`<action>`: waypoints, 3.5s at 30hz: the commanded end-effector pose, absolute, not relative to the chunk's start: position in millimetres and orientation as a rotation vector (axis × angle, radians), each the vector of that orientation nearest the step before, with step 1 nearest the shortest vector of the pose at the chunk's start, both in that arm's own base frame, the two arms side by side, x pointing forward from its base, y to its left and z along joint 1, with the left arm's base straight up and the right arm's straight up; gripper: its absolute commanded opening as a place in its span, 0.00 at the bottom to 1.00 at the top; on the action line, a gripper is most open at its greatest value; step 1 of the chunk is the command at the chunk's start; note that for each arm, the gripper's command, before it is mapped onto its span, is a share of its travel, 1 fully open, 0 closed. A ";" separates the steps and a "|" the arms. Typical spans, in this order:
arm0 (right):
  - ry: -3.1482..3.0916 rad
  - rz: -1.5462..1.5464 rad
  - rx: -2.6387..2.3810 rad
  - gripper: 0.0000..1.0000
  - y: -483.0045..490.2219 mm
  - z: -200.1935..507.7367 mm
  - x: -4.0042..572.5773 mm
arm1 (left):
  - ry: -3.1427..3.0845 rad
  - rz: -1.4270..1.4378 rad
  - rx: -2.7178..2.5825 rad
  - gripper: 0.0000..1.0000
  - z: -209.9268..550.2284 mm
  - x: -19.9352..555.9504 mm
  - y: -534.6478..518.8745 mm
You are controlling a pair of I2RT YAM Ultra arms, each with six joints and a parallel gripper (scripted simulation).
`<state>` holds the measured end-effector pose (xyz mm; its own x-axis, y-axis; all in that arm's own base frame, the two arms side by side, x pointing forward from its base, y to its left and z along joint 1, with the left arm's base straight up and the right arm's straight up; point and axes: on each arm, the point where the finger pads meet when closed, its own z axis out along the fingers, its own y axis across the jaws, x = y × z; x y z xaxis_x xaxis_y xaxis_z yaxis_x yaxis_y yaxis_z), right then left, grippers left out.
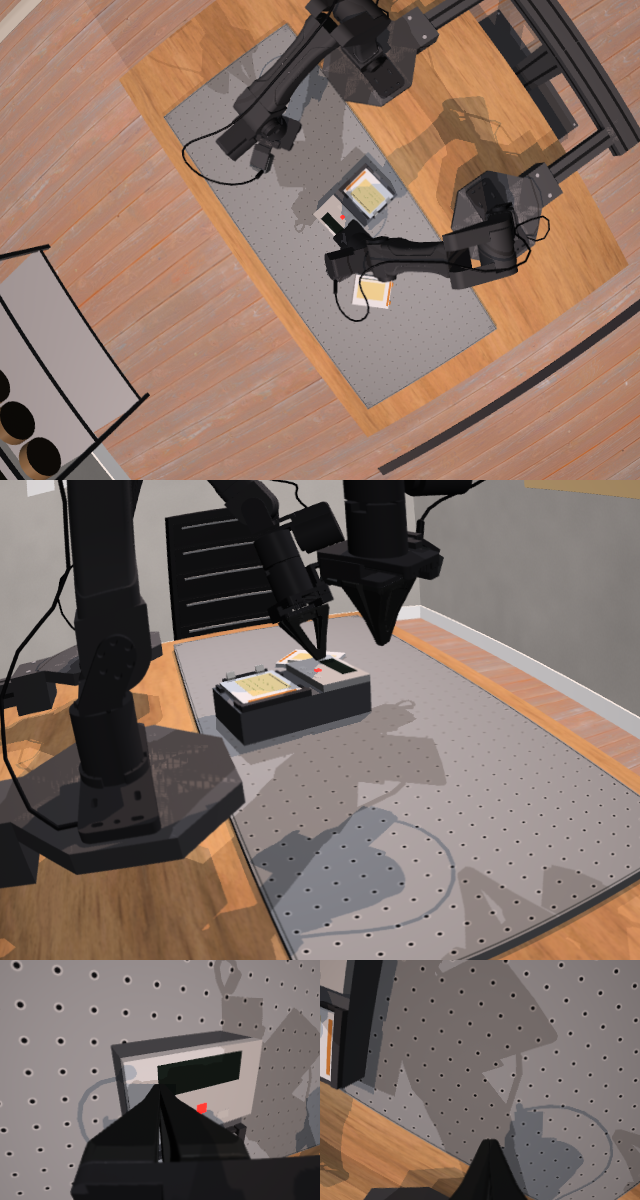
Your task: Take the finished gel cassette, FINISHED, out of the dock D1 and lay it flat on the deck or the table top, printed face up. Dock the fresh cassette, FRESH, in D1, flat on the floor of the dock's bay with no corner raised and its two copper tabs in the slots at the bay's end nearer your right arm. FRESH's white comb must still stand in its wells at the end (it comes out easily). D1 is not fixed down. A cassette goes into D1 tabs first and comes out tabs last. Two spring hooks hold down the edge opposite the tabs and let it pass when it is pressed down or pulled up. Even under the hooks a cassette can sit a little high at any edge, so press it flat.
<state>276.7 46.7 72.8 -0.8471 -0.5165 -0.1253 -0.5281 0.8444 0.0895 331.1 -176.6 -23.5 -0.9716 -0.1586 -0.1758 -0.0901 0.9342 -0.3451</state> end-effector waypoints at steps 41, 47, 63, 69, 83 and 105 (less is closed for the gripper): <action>2.398 0.379 -1.562 0.00 148.5 76.7 277.5 | 3.076 -0.281 -0.246 0.00 -74.6 282.8 -144.1; 2.356 0.390 -1.573 0.00 167.2 70.1 274.7 | 3.076 -0.281 -0.246 0.00 -74.6 282.8 -144.1; 2.431 0.382 -1.529 0.00 181.6 55.8 267.3 | 3.076 -0.281 -0.246 0.00 -74.6 282.8 -144.1; 2.431 0.382 -1.529 0.00 174.3 51.2 264.2 | 3.076 -0.281 -0.246 0.00 -74.6 282.8 -144.1; 2.418 0.360 -1.528 0.00 167.6 56.8 267.4 | 3.076 -0.281 -0.246 0.00 -74.6 282.8 -144.1; 2.060 0.483 -1.894 0.00 214.1 54.8 242.3 | 3.076 -0.281 -0.246 0.00 -74.6 282.8 -144.1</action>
